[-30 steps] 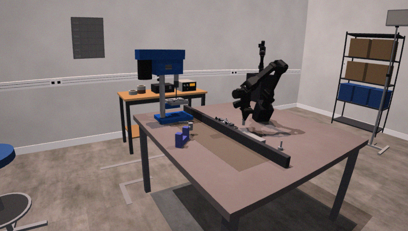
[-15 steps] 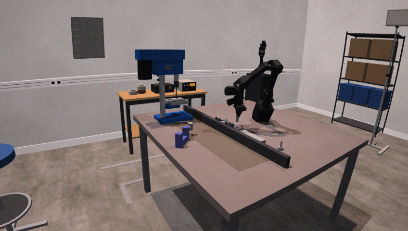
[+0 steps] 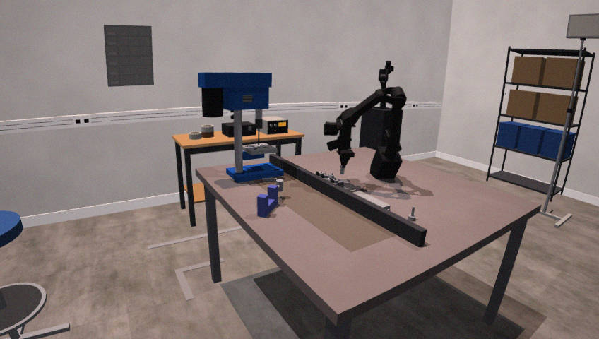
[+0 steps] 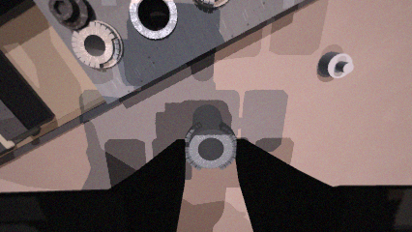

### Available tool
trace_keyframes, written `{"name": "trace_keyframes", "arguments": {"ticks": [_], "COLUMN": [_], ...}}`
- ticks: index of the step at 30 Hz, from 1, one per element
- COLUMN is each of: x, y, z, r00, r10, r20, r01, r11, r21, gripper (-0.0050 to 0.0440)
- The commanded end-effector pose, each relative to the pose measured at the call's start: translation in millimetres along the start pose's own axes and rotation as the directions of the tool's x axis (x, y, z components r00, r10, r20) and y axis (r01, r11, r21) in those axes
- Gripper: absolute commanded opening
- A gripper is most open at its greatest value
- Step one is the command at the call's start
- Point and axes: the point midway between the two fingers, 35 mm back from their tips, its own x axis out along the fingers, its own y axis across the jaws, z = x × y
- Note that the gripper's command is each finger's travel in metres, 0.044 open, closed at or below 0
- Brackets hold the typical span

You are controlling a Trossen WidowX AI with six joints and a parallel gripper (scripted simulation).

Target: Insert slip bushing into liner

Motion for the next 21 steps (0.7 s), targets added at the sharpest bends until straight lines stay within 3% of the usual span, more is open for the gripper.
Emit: {"name": "trace_keyframes", "arguments": {"ticks": [1,9,21], "x": [-7.5,-6.9,-6.8], "y": [4.0,3.4,2.8], "z": [8.7,7.9,8.0], "r00": [1.000,1.000,1.000], "r10": [0.008,0.005,0.005], "r20": [0.029,0.028,0.028], "r01": [-0.008,-0.011,-0.019], "r11": [1.000,0.974,0.837], "r21": [-0.013,0.227,0.547], "gripper": [-0.0050,-0.0050,-0.0050]}}
